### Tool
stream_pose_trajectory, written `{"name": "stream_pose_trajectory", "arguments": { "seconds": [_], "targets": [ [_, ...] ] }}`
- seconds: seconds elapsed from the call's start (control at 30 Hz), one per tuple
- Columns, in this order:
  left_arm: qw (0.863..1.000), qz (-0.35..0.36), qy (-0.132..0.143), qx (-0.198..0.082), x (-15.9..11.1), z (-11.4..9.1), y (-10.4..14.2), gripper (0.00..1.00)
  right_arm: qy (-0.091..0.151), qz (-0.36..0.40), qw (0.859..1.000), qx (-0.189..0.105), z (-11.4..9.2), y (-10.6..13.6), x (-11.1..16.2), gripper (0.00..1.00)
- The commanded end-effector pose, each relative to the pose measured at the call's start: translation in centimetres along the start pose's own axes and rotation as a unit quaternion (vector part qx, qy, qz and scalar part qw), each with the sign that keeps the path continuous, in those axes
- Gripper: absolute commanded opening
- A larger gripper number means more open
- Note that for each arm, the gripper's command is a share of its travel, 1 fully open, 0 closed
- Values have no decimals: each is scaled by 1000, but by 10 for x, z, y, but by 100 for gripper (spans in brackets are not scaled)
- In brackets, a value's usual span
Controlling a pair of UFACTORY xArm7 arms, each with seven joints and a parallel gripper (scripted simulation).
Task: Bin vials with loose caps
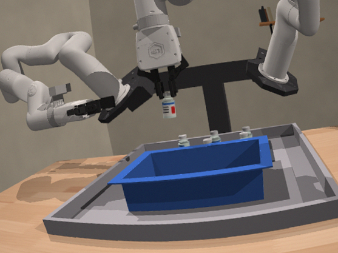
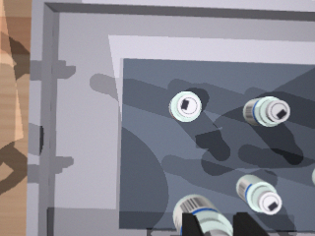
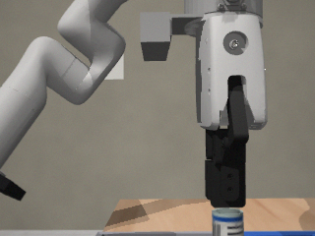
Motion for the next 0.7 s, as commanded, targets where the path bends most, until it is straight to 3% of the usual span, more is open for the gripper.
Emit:
{"name": "stream_pose_trajectory", "arguments": {
  "seconds": [0.0,0.37,0.4,0.67],
  "targets": [
    [1000,0,-2,-2,-1,-2,0,23,0,-2,1000,0,-2,-3,0,100],
    [1000,0,-2,-2,-1,-2,0,23,1,-2,1000,0,-20,-13,-8,100],
    [1000,0,-2,-2,2,-2,6,23,0,-2,1000,0,-11,-8,-4,100],
    [1000,0,-2,-2,28,-2,53,23,0,-2,1000,0,-11,-8,-4,100]
  ]
}}
Point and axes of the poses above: on each arm, the point where the finger pads meet when closed, its own z axis out along the fingers, its own x axis across the jaws, y = z × x, the point moved 9 cm from there along -z, back along the fingers, and after that the axes turned 9 degrees about z, right-handed, at the moved point
